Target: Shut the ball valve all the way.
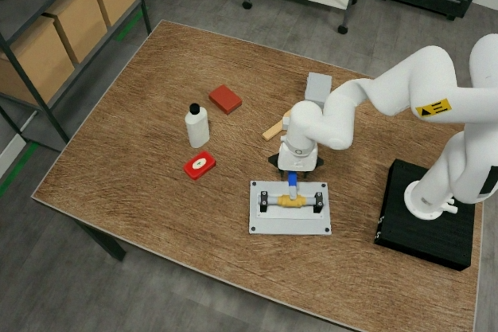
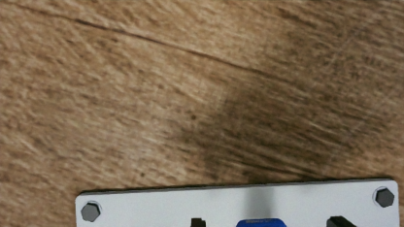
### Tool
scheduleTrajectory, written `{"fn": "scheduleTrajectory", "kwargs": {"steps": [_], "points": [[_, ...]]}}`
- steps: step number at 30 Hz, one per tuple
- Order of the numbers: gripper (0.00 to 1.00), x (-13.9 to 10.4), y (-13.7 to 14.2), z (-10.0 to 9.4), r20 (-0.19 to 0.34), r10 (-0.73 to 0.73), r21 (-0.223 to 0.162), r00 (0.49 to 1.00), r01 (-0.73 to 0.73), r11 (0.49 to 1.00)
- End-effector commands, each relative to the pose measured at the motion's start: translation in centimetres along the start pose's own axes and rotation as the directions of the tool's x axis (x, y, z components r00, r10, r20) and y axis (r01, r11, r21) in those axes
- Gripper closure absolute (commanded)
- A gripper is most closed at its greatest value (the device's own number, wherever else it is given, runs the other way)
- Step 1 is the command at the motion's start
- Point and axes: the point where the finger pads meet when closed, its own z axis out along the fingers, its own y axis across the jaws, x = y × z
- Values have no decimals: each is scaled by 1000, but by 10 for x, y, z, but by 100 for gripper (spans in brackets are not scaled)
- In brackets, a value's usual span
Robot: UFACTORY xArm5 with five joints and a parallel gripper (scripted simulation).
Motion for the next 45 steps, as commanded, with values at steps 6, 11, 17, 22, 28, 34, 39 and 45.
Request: {"fn": "scheduleTrajectory", "kwargs": {"steps": [6,11,17,22,28,34,39,45], "points": [[31,0,-1,-1,-1,0,4,1000,0,1000],[31,0,-1,-1,-1,0,4,1000,0,1000],[31,0,-1,-1,-1,0,4,1000,0,1000],[31,0,-1,-1,-1,0,4,1000,0,1000],[31,0,-1,-3,-1,0,4,1000,0,1000],[31,0,-1,-9,-1,0,4,1000,0,1000],[31,0,-1,-21,-1,0,4,1000,0,1000],[31,0,-1,-37,-1,0,4,1000,0,1000]]}}
